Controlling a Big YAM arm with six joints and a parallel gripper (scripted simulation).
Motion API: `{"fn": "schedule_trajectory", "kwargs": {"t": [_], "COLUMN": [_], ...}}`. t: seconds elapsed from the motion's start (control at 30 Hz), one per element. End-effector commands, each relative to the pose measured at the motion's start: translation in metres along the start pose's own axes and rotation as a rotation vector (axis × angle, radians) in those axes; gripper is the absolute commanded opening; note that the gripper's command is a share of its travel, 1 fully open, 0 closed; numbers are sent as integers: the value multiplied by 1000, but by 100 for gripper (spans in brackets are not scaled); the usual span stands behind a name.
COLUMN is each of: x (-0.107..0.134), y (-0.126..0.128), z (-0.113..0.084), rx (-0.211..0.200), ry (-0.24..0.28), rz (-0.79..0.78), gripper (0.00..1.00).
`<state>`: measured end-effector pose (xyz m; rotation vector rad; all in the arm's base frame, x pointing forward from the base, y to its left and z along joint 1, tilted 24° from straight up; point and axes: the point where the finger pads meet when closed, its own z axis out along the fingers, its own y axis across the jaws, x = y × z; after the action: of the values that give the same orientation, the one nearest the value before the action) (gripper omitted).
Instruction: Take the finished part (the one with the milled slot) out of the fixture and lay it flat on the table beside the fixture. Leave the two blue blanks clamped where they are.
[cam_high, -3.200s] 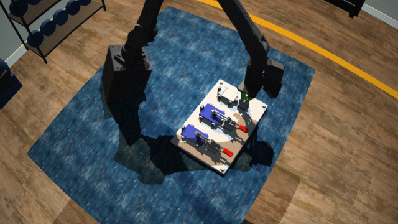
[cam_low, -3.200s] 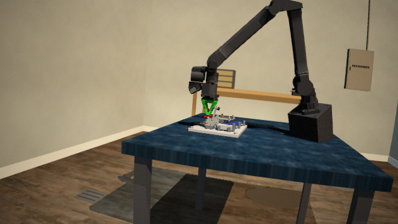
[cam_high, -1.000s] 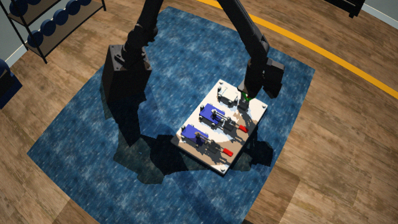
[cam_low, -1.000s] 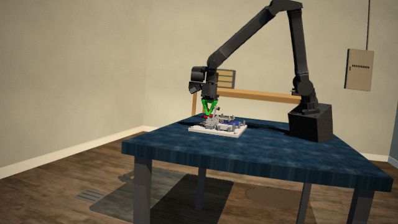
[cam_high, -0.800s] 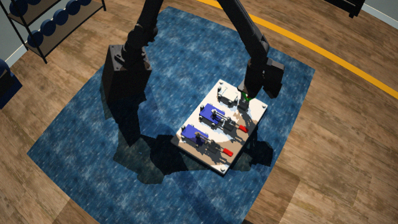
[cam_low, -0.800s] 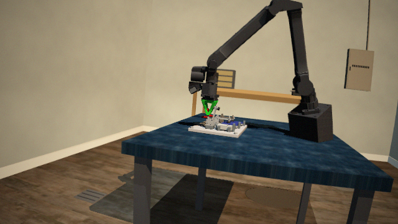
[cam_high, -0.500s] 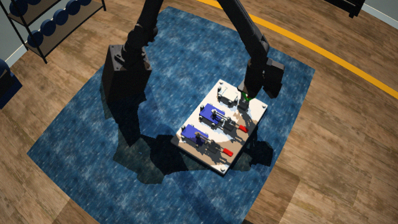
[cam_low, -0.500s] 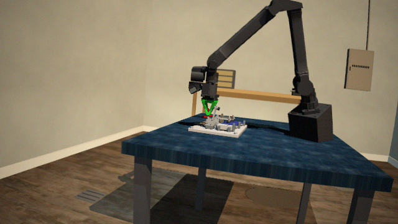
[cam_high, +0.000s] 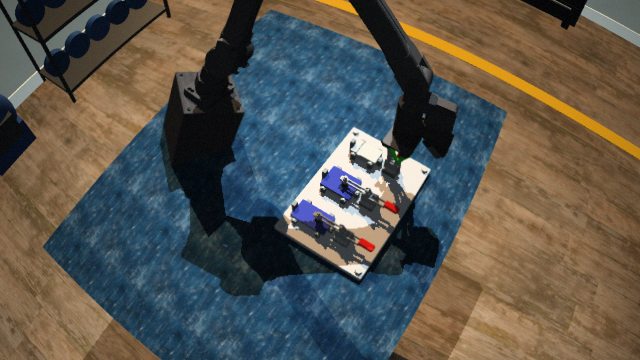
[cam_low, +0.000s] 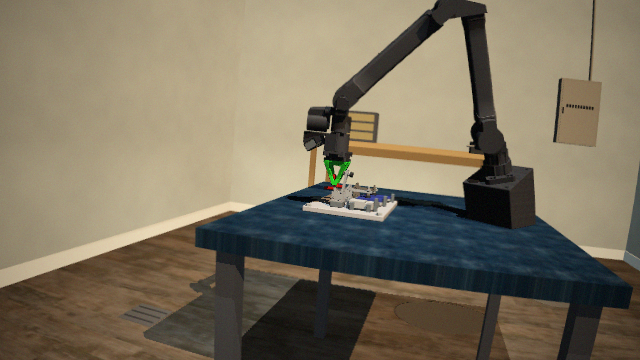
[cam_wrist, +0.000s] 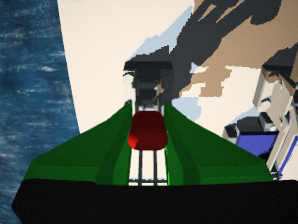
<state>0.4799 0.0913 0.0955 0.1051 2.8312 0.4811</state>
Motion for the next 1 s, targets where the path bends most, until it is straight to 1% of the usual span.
{"fn": "schedule_trajectory", "kwargs": {"t": [0.0, 0.97], "x": [50, 50], "y": [8, 8], "z": [-9, -9], "rx": [-4, -4], "ry": [114, 115], "rz": [2, 2], "gripper": [0, 0]}}
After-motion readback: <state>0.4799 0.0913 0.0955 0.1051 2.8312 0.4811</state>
